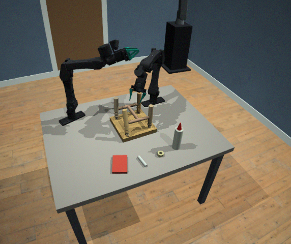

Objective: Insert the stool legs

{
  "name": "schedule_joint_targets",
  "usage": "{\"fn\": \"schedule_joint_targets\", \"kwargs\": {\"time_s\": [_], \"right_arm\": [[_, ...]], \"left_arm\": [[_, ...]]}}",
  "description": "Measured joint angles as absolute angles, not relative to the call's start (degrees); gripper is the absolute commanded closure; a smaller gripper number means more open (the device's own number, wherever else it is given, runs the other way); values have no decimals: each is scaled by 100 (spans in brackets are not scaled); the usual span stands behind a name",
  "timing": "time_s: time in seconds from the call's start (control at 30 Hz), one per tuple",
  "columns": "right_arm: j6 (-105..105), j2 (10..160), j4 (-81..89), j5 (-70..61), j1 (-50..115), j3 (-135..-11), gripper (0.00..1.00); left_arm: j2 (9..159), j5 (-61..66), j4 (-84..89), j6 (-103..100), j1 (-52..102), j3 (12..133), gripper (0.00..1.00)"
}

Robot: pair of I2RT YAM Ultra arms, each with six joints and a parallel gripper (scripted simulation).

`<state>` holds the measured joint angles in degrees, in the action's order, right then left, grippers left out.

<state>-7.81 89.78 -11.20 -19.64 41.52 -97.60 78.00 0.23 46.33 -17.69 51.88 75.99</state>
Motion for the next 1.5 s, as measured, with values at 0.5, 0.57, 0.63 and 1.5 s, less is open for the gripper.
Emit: {"fn": "schedule_joint_targets", "kwargs": {"time_s": [0.5, 0.57, 0.63, 1.5], "right_arm": [[-1470, 9124, -67, -2801, 2733, -10073, 31], [-1594, 9183, 167, -2985, 2609, -10112, 31], [-1730, 9240, 414, -3212, 2434, -10178, 31], [-3444, 9651, 2117, -5144, 1083, -8809, 31]], "left_arm": [[7773, 489, 4993, -60, 5443, 7314, 31], [7767, 552, 5024, 174, 5457, 7303, 31], [7747, 620, 5081, 451, 5487, 7249, 31], [8018, 1470, 5658, 2285, 6565, 7588, 31]]}}
